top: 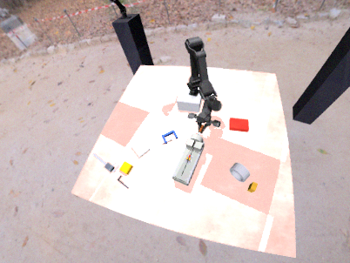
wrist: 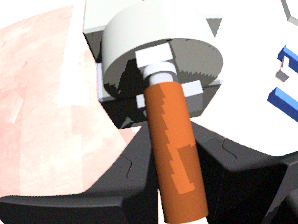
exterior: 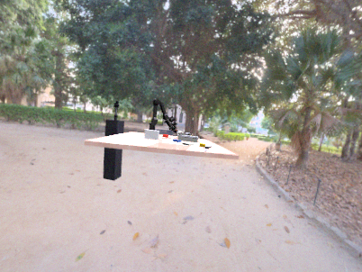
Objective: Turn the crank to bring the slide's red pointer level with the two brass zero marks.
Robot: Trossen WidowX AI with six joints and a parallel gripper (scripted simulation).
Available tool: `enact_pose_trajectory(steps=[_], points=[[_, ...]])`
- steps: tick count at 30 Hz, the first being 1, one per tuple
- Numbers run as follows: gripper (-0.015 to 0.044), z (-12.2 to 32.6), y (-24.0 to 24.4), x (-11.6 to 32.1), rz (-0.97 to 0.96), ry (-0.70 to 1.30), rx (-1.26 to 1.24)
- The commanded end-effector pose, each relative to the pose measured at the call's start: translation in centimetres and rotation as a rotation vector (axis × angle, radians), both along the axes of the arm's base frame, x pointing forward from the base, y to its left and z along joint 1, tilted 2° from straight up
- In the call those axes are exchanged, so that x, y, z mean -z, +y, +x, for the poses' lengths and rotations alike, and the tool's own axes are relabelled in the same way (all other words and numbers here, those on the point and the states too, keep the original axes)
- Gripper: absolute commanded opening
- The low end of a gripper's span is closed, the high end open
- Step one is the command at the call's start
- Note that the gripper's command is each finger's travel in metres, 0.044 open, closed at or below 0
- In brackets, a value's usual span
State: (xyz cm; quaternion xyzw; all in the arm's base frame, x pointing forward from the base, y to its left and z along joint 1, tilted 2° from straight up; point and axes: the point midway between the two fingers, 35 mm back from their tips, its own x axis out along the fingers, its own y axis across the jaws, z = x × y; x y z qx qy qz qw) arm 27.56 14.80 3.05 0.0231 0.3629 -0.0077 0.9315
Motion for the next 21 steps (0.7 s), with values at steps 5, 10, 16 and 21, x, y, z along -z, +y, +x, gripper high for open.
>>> enact_pose_trajectory(steps=[5, 10, 16, 21], points=[[0.0, 0.0, 1.3, 0.4, 0.013, 0.003, -0.016], [0.0, 0.1, 1.9, 1.0, 0.013, 0.003, -0.016], [0.0, 0.1, 2.5, 2.0, 0.013, 0.003, -0.016], [0.0, 0.1, 2.6, 3.1, 0.013, 0.004, -0.016]])
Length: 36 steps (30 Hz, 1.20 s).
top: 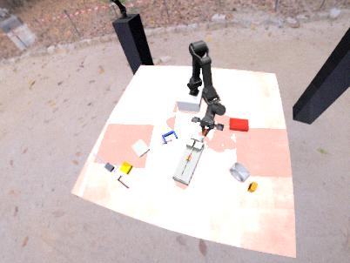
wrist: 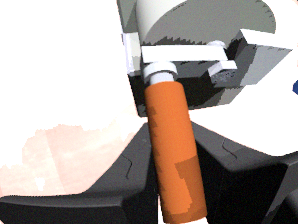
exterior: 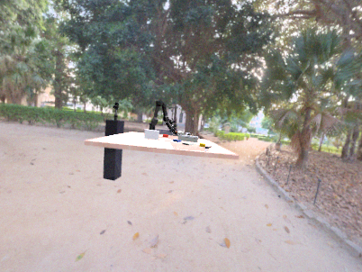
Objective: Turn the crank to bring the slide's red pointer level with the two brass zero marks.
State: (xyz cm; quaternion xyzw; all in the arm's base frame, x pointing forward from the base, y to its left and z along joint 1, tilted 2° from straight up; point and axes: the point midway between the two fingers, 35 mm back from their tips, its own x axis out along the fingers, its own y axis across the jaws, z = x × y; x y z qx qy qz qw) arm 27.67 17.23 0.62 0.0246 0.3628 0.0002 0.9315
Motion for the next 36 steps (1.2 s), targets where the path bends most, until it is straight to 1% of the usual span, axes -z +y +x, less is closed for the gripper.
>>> enact_pose_trajectory(steps=[1, 16, 36], points=[[0.0, 0.0, 0.2, 0.9, 0.005, 0.004, -0.003], [0.0, 0.1, -1.3, 3.3, 0.003, 0.004, -0.003], [0.0, 0.1, -2.1, 3.6, 0.002, 0.004, -0.003]])
